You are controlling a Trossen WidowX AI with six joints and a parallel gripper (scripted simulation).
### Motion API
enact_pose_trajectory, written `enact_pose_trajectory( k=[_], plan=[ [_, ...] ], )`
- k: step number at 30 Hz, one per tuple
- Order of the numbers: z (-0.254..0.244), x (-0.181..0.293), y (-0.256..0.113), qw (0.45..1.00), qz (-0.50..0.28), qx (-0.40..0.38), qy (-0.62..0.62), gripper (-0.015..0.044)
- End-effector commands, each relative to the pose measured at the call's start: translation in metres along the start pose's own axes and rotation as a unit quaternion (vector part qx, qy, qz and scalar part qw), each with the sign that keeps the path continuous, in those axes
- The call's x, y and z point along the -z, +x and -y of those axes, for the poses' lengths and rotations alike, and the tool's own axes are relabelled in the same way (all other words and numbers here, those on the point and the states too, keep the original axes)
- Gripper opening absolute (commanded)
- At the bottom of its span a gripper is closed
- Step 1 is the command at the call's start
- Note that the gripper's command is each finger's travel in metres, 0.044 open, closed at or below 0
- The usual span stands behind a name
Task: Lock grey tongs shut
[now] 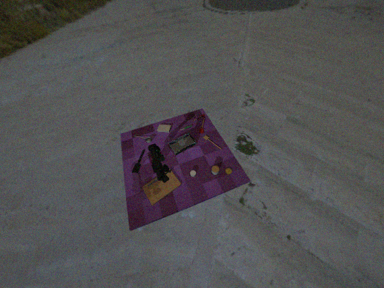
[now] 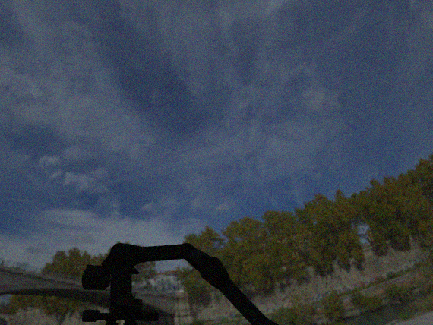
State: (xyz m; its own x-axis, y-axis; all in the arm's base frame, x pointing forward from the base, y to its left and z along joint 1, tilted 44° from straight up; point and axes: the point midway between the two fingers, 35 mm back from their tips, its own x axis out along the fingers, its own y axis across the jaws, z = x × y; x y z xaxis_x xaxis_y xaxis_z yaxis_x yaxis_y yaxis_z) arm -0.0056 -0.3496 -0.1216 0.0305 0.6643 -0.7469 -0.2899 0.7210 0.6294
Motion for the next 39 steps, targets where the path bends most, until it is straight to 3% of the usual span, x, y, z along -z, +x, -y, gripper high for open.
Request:
enact_pose_trajectory(
  k=[1, 6, 19, 39],
  plan=[
    [-0.005, 0.031, 0.001, 0.999, -0.003, 0.001, -0.051, -0.0150],
    [-0.012, 0.061, 0.008, 0.995, -0.002, -0.005, -0.101, -0.0150],
    [-0.011, 0.062, 0.009, 0.994, -0.012, -0.005, -0.105, -0.0150],
    [0.004, 0.059, 0.023, 0.969, -0.212, -0.006, -0.123, -0.0150]
  ],
)
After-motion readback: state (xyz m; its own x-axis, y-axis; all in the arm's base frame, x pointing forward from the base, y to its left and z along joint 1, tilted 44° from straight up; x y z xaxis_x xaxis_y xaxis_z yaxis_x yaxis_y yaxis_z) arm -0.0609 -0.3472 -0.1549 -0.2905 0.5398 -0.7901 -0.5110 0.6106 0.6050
